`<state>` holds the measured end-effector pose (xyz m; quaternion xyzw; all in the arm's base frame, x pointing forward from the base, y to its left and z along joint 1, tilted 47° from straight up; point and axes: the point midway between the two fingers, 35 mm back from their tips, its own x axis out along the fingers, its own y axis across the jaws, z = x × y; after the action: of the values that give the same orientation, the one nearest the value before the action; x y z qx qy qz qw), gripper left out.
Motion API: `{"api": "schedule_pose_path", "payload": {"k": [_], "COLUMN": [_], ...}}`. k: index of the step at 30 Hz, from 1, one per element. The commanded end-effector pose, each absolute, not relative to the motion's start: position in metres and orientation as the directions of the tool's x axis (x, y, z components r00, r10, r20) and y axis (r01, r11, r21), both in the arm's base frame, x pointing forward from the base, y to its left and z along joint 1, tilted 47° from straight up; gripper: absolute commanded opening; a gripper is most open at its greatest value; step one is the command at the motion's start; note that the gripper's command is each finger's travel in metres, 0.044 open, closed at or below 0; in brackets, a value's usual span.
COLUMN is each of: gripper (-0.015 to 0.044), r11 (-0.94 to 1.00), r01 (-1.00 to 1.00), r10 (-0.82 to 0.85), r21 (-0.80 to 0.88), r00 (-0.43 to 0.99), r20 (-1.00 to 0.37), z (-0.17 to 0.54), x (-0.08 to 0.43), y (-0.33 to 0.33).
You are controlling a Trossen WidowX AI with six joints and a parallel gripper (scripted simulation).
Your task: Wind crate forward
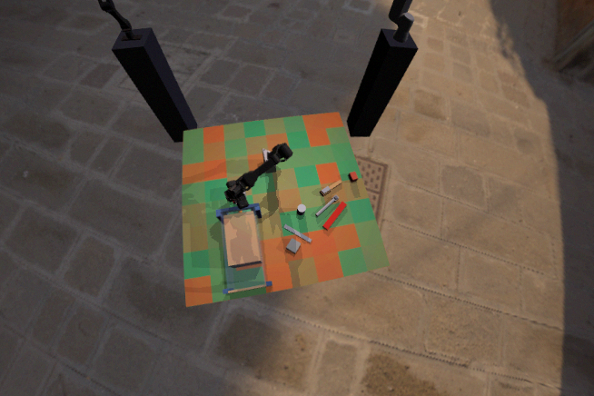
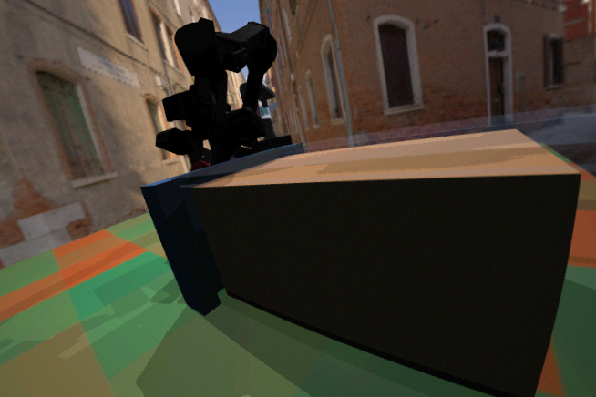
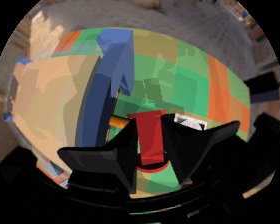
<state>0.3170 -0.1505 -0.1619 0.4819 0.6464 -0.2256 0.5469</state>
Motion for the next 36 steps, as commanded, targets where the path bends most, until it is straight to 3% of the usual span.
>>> {"api": "schedule_pose_path", "payload": {"k": [1,36], "gripper": [0.0,0.0], "r11": [0.43,0.429], "r01": [0.871,0.871], "r10": [0.401,0.403], "r21": [0.239,0.238], "r00": [0.054,0.051], "r20": [-0.915,-0.914], "z": [-0.156,-0.122], "x": [0.313,0.291], "y": [-0.138,-0.109]}}
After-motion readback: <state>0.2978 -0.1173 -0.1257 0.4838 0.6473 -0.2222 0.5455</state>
